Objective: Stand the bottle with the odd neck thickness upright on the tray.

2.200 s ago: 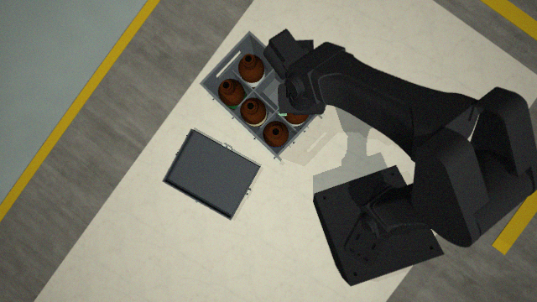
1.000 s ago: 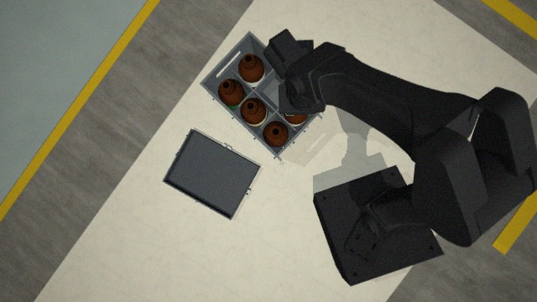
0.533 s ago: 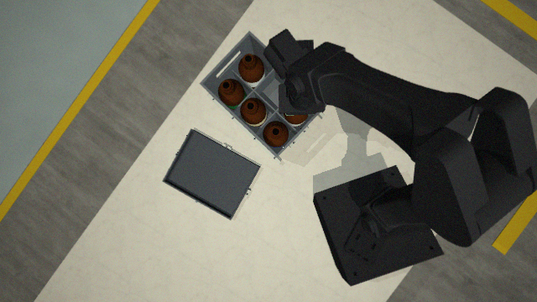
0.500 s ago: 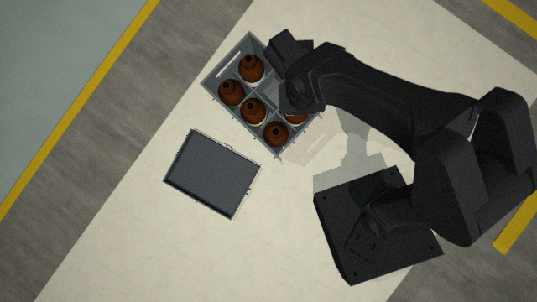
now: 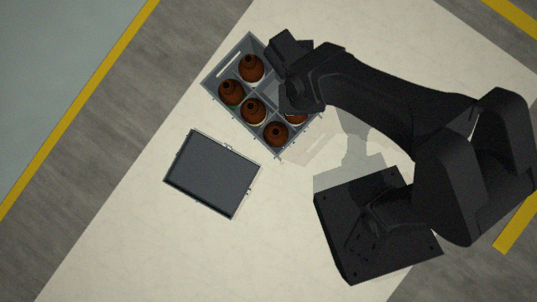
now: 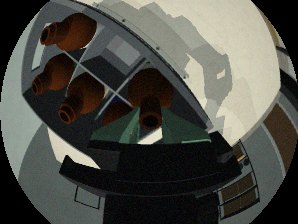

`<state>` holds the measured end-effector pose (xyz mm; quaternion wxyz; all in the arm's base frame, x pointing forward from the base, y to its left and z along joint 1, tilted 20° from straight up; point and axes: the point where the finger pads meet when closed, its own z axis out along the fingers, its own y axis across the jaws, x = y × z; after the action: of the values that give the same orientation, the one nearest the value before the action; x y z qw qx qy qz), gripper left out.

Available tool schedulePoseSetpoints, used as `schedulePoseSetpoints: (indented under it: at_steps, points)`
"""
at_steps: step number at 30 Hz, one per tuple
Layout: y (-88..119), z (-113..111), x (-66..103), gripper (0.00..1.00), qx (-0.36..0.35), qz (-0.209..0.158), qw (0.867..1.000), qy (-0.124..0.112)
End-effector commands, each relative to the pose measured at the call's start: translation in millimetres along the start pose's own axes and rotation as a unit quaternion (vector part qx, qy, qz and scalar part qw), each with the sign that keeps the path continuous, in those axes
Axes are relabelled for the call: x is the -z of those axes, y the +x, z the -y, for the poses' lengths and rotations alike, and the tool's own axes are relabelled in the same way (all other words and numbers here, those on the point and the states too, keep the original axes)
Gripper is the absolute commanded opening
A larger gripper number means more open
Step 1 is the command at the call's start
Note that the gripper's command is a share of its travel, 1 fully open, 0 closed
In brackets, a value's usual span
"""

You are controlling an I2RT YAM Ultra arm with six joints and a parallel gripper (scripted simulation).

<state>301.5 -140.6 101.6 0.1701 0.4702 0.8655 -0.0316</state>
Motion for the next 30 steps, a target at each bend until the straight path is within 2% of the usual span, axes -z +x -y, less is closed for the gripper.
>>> schedulePoseSetpoints:
  at_steps: [1,13,14,30]
  points:
    - [-14.8,-5.7,11.2,0.00,-0.003,0.025,1.000,-0.013]
    - [-14.8,-5.7,11.2,0.00,-0.003,0.025,1.000,-0.013]
    - [-14.8,-5.7,11.2,0.61,-0.003,0.025,1.000,-0.013]
    - [-14.6,-5.6,11.1,0.61,-0.003,0.024,1.000,-0.012]
